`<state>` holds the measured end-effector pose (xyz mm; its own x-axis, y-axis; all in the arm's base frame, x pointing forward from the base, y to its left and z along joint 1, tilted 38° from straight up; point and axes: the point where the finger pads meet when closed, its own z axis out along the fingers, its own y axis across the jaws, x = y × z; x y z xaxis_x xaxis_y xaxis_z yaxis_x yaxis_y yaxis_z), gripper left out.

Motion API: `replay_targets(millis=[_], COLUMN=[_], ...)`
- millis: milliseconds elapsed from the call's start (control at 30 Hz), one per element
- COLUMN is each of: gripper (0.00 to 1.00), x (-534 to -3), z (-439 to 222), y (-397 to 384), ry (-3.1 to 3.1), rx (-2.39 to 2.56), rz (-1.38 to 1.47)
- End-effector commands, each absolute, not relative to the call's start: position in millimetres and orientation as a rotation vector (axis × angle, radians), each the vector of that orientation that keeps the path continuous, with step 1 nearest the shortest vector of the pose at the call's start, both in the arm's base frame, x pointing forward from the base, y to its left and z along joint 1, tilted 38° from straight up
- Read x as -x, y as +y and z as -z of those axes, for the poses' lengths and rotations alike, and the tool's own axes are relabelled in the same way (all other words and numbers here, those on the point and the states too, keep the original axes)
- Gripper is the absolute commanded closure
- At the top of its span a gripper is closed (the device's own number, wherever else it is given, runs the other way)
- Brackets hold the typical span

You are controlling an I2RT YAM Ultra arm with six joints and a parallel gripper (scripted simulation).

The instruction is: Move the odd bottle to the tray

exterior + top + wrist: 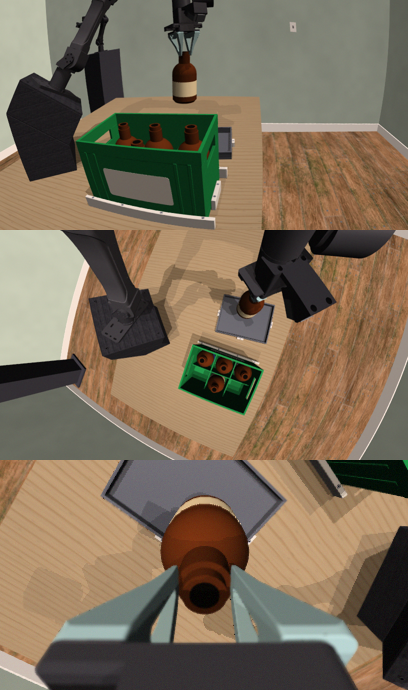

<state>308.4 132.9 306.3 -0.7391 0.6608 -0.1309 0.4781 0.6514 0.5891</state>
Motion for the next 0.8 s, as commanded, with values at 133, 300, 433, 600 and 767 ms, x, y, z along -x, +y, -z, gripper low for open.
replay_targets(millis=[133, 300, 433, 600, 767], gripper=[1.0, 1.0, 1.0, 1.0, 1.0], x=[-313.2, -319.1, -324.3, -334.0, -340.3], z=[-316.5, -305.8, -296.5, -276.6, -264.0], y=[133.8, 140.5, 146.5, 153.0, 161.2], ry=[2.45, 2.45, 2.449, 2.481, 2.48], rx=[-0.893, -0.893, -0.894, -0.911, -0.909], rz=[-0.791, -0.792, -0.792, -0.767, -0.768])
